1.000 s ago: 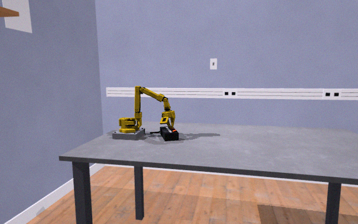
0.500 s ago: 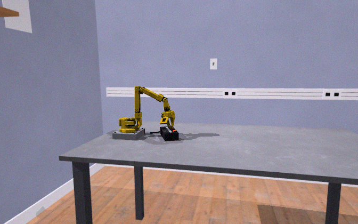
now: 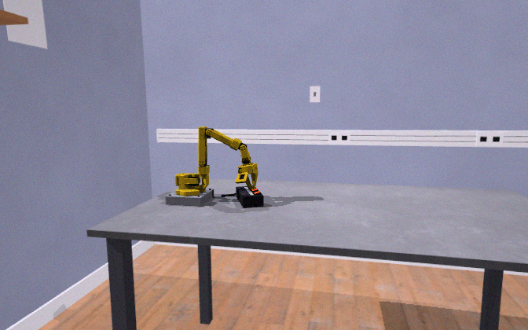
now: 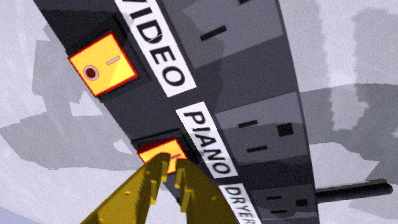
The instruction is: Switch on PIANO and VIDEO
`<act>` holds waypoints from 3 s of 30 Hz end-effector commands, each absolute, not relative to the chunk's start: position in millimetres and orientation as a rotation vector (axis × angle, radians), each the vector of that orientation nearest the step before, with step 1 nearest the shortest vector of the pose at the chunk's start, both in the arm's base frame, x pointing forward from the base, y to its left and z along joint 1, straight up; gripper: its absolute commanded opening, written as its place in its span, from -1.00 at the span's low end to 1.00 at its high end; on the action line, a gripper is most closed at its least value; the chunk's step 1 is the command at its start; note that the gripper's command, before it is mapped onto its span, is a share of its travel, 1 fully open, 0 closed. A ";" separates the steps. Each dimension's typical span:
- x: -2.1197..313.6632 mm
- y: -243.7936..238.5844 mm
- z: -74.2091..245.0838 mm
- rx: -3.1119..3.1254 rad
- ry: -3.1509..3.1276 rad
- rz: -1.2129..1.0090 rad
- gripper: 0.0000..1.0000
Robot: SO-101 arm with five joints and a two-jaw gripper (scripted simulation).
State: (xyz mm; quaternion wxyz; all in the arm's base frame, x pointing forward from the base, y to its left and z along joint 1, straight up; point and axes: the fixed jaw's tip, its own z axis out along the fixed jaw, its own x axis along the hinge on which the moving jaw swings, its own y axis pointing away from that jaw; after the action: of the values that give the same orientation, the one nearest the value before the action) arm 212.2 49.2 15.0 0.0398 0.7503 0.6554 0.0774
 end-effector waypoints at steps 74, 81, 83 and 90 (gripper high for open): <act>209.7 46.1 30.4 2.458 1.958 -0.005 -1.00; 209.8 44.1 30.8 2.511 1.890 -0.005 -1.00; 209.8 43.2 31.0 2.536 1.857 -0.005 -1.00; 209.8 39.3 31.8 2.634 1.714 -0.005 -1.00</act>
State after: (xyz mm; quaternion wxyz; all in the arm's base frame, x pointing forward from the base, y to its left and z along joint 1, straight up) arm 210.0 42.1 30.6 0.0008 0.8225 0.5688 0.0006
